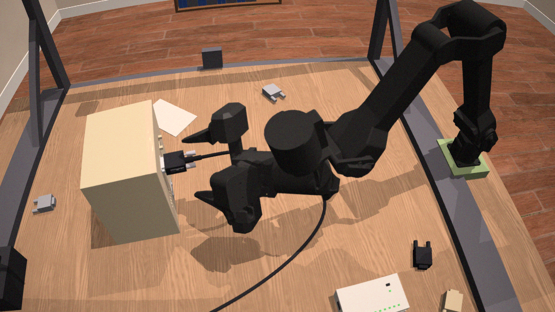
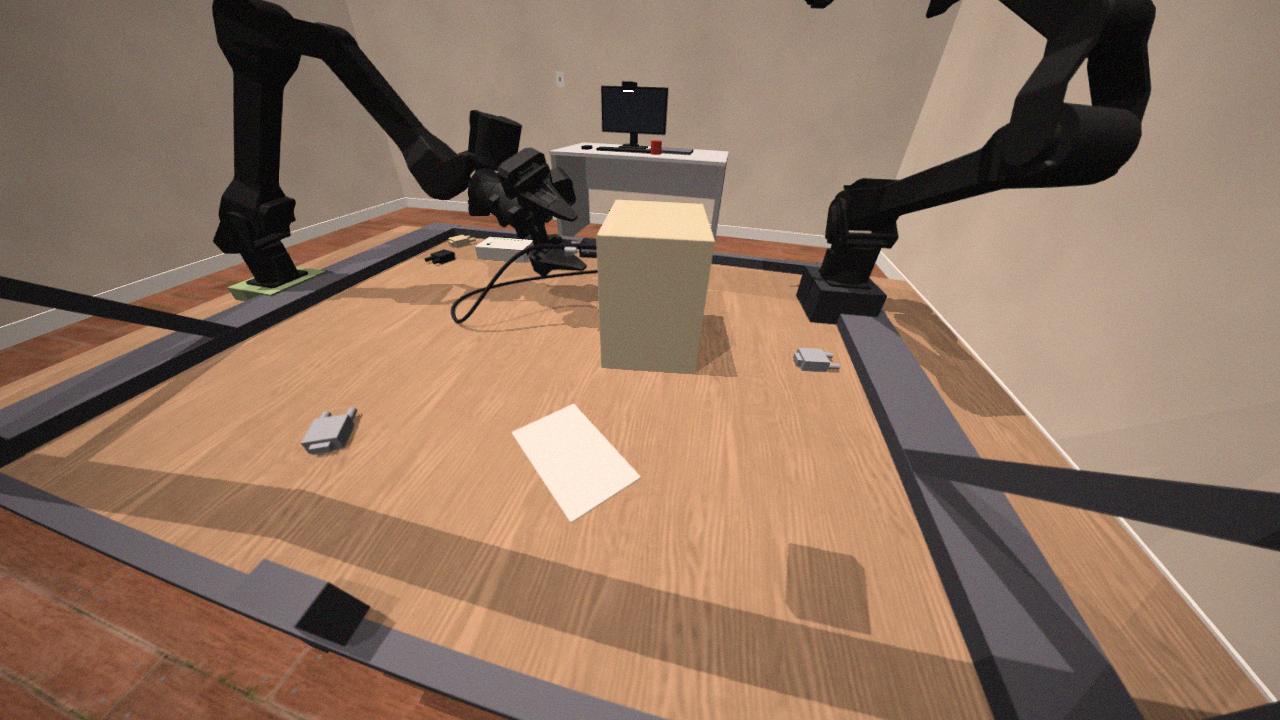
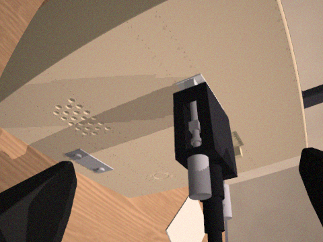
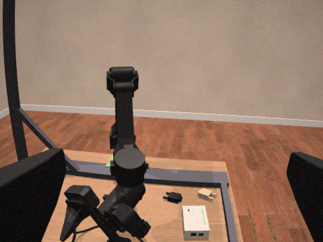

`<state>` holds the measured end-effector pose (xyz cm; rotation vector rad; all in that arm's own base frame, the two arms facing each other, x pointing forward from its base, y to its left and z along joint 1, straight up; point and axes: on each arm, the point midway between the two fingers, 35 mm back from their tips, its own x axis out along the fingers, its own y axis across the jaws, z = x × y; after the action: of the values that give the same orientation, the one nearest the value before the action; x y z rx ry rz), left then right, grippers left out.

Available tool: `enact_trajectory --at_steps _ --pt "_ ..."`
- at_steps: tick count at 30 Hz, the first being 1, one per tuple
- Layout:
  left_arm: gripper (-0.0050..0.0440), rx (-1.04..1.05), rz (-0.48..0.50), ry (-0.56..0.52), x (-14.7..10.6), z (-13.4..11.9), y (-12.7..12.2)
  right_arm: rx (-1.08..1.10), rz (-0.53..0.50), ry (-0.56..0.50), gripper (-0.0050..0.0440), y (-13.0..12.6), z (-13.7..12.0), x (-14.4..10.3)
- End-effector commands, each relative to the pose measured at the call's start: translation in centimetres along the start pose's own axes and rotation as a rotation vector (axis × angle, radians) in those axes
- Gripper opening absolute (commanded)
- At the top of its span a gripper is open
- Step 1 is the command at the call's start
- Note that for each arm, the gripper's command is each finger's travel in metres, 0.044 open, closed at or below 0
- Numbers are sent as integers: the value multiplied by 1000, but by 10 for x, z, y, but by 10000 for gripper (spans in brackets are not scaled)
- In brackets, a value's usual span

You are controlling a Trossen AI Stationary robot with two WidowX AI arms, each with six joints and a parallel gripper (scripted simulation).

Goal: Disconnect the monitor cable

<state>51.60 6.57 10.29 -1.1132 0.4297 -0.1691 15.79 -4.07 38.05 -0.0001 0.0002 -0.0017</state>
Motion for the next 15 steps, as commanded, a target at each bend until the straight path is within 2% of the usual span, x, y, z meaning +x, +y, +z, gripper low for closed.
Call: enact_trajectory --at_steps 1,4,5,7,15 --pt "440 122 52 6 -5 4 -17 -5 2 -1 440 1 3 0" --pt "440 139 64 10 -6 4 -17 -5 2 -1 440 1 3 0" --pt "416 139 64 10 -6 4 -17 -5 2 -1 440 1 3 0" --pt "416 139 64 10 -6 4 -17 -5 2 -1 440 1 3 0" --pt "224 139 64 10 -6 4 -17 -5 2 -1 440 1 3 0"
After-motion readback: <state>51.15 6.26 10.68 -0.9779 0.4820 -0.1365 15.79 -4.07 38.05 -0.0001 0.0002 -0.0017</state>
